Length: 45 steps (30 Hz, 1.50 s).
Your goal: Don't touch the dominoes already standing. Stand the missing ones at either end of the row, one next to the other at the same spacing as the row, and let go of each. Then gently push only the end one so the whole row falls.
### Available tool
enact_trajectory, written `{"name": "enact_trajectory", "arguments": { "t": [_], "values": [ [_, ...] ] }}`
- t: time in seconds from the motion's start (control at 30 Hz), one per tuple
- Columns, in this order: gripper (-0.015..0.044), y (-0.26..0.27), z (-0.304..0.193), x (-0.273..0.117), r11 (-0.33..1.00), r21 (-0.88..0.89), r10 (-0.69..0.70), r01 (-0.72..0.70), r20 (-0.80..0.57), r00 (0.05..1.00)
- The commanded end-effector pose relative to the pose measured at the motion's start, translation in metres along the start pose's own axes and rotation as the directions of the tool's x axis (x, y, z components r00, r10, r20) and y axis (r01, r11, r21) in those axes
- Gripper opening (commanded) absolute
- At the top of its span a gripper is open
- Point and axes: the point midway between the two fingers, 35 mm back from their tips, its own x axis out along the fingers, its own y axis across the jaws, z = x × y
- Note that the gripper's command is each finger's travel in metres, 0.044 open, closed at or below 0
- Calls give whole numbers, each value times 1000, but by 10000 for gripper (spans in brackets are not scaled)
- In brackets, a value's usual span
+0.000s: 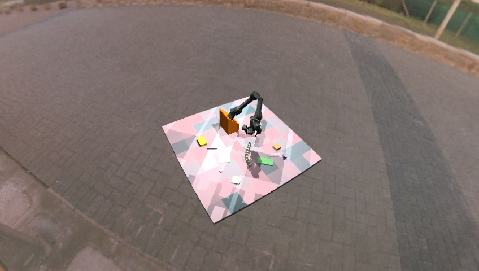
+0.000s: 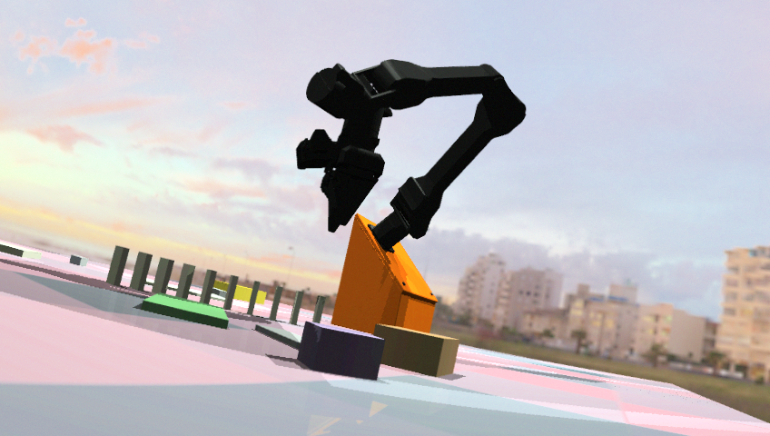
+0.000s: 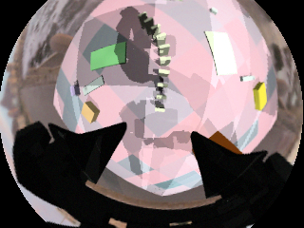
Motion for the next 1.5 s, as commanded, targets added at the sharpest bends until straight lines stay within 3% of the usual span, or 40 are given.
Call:
{"name": "enact_trajectory", "arguments": {
  "t": [0.0,0.1,0.23,0.4,0.53,0.6,1.47],
  "values": [
    [440,0,-4,-11,1000,-12,-1,1,-2,1000],
    [387,0,-5,-8,996,-90,-2,1,-2,1000],
    [282,2,-15,12,852,-524,-3,2,-1,1000],
    [151,2,-31,36,402,-916,0,-4,-5,1000],
    [46,1,-42,52,15,-1000,4,-11,-11,1000],
    [0,1,-43,52,-5,-1000,4,-11,-11,1000],
    [0,1,-43,52,-5,-1000,4,-11,-11,1000]
  ]
}}
